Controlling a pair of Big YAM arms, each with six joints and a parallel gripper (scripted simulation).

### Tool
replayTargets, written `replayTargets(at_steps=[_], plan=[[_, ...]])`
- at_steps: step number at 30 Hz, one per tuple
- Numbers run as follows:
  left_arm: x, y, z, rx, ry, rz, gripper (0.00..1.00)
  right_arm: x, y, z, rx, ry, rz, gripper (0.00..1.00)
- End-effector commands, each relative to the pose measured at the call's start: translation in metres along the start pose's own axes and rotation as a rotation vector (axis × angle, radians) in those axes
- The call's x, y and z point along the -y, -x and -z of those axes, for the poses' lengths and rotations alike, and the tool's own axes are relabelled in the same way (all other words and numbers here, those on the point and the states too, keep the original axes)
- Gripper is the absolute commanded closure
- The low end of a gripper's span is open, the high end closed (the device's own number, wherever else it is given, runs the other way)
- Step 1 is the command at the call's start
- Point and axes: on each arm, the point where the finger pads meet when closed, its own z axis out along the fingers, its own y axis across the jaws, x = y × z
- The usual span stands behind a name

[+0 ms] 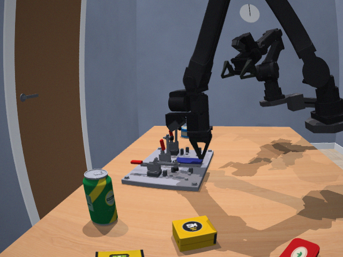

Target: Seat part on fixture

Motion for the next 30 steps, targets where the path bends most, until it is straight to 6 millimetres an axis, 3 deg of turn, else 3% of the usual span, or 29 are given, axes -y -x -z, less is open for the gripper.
replayTargets(at_steps=[1,13,16,22,26,27,30], plan=[[-0.018,0.043,0.005,0.023,-0.006,-0.002,1.0,0.001,0.007,0.0,0.014,-0.002,-0.004,0.0],[-0.016,0.054,0.013,0.045,-0.014,0.02,1.0,0.001,0.007,0.0,0.014,-0.002,-0.004,0.0],[-0.004,0.055,0.004,0.048,-0.015,0.008,1.0,0.001,0.007,0.0,0.014,-0.002,-0.004,0.0],[-0.009,0.057,-0.017,0.047,-0.013,0.009,1.0,0.001,0.007,0.0,0.014,-0.002,-0.004,0.0],[-0.009,0.057,-0.021,0.047,-0.013,0.011,1.0,0.001,0.007,0.0,0.014,-0.002,-0.004,0.0],[-0.009,0.063,-0.012,0.067,-0.018,0.013,1.0,0.001,0.007,0.0,0.014,-0.002,-0.004,0.0],[-0.009,0.063,-0.012,0.067,-0.018,0.013,1.0,0.001,0.007,0.0,0.014,-0.002,-0.004,0.0]])
